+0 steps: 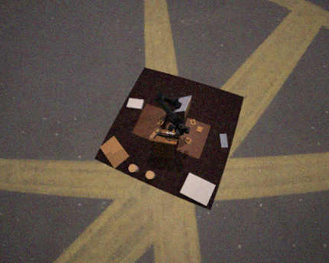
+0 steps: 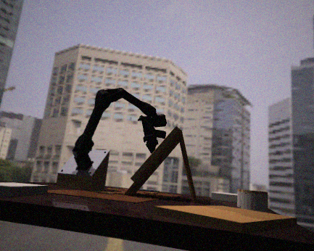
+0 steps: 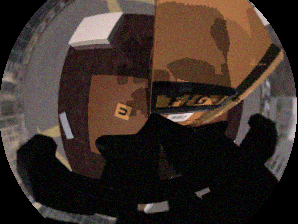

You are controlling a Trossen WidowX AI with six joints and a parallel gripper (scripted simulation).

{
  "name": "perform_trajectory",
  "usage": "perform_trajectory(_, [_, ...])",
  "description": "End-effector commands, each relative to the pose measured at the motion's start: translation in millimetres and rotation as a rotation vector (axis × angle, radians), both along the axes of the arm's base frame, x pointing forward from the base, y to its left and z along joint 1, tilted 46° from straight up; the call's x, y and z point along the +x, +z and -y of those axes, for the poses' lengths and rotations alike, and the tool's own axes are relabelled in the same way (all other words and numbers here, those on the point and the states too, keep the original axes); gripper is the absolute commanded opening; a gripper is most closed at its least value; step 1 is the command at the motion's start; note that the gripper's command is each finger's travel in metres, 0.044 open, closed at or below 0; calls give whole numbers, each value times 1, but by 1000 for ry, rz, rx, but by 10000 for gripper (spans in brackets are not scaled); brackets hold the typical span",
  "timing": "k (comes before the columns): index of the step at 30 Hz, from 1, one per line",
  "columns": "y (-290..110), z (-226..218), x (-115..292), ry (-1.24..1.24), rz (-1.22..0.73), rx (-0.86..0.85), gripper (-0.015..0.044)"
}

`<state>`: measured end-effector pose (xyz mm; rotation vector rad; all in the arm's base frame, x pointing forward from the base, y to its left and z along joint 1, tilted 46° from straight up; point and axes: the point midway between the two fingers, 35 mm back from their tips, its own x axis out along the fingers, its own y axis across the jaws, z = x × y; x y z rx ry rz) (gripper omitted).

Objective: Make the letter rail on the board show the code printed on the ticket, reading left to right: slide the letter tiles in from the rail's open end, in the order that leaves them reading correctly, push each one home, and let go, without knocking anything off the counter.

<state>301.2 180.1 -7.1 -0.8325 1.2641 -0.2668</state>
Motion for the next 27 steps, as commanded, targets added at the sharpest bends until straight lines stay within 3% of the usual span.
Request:
perform_trajectory(1, [0,1,-1,-39,-24,-19,0])
perform_trajectory(27, [-6,4,8,-39,-23,-19,0])
